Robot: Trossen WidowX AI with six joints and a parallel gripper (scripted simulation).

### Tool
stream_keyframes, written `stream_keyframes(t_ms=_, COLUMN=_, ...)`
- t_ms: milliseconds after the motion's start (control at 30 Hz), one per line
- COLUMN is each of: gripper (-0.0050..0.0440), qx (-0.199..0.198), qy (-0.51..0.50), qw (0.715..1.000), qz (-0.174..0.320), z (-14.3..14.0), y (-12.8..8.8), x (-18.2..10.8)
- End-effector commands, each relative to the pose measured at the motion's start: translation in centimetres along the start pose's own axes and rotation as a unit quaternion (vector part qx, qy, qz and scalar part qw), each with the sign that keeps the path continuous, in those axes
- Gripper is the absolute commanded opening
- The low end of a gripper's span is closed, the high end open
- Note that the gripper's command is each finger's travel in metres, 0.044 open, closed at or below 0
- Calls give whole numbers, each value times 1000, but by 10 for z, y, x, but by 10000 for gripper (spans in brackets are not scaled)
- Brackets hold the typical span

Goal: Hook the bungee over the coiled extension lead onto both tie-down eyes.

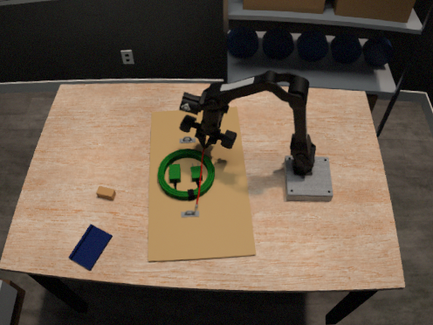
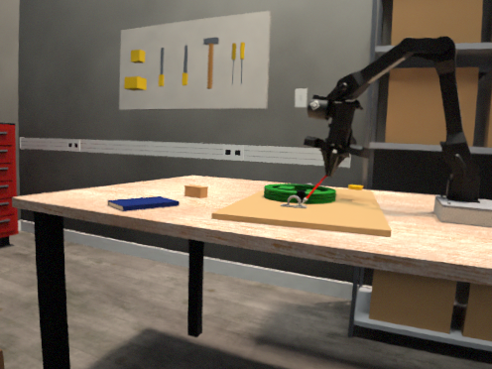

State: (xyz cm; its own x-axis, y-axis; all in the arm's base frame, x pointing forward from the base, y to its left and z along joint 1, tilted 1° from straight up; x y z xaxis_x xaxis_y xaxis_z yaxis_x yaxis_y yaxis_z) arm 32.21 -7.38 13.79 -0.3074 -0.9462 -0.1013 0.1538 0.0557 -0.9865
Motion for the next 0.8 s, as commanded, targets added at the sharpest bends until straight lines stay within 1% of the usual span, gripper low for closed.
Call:
stream_keyframes(t_ms=0, gripper=-50, qx=17, qy=-15, qw=1000, qz=2, z=10, y=-5, x=3)
stream_keyframes(t_ms=767, gripper=-50, qx=36, qy=-91, qw=995, qz=3, z=29, y=-2, x=20)
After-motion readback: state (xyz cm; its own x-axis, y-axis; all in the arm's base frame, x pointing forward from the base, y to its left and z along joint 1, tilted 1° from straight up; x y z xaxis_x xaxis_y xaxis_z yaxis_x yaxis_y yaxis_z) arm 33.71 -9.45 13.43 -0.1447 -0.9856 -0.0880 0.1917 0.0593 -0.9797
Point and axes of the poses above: the point midway between the two fingers, 35 mm back from their tips, its own y axis out along the fingers, its own z axis across the jaws, x = y × z, the point moved 8 cm from there along -y, back along the fingers, and after that the axes turned 2 degrees about -y, right-handed, at the moved point
